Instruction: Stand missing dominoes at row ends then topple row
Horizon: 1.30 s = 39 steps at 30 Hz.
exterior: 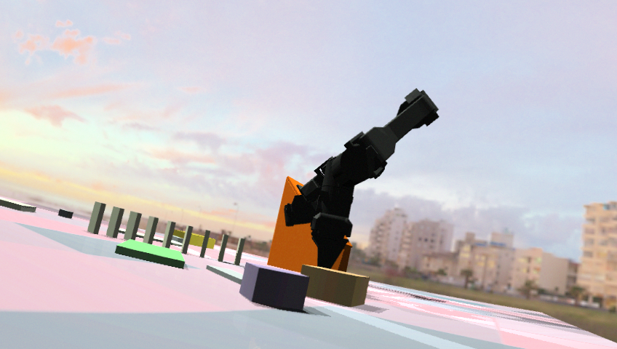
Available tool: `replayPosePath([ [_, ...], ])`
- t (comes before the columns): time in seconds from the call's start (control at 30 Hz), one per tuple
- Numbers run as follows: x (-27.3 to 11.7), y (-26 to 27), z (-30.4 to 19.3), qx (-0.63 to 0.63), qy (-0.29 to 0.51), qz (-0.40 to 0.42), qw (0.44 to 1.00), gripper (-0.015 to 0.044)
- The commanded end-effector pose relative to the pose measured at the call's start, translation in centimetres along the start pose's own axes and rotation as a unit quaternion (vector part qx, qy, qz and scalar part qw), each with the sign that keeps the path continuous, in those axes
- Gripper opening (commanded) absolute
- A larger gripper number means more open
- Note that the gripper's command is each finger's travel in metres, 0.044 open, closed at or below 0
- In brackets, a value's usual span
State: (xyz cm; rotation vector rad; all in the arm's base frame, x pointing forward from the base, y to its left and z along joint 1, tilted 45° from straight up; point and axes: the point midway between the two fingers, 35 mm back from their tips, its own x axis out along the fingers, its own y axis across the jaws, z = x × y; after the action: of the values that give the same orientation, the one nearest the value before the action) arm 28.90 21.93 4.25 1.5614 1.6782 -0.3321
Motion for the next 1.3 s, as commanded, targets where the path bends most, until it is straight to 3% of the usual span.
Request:
replayPosePath([
  [0.0, 0.8, -0.2, 0.3, 0.005, -0.003, -0.002, 1.000, 0.0440],
  [0.27, 1.1, -0.2, 0.3, 0.005, -0.003, -0.002, 1.000, 0.0440],
  [0.7, 1.1, -0.2, 0.3, 0.005, -0.003, -0.002, 1.000, 0.0107],
  [1.03, 0.8, -0.2, 0.3, 0.005, -0.003, -0.002, 1.000, 0.0107],
  [1.27, -8.9, -0.6, 0.6, 0.005, -0.006, -0.002, 1.000, 0.0107],
])
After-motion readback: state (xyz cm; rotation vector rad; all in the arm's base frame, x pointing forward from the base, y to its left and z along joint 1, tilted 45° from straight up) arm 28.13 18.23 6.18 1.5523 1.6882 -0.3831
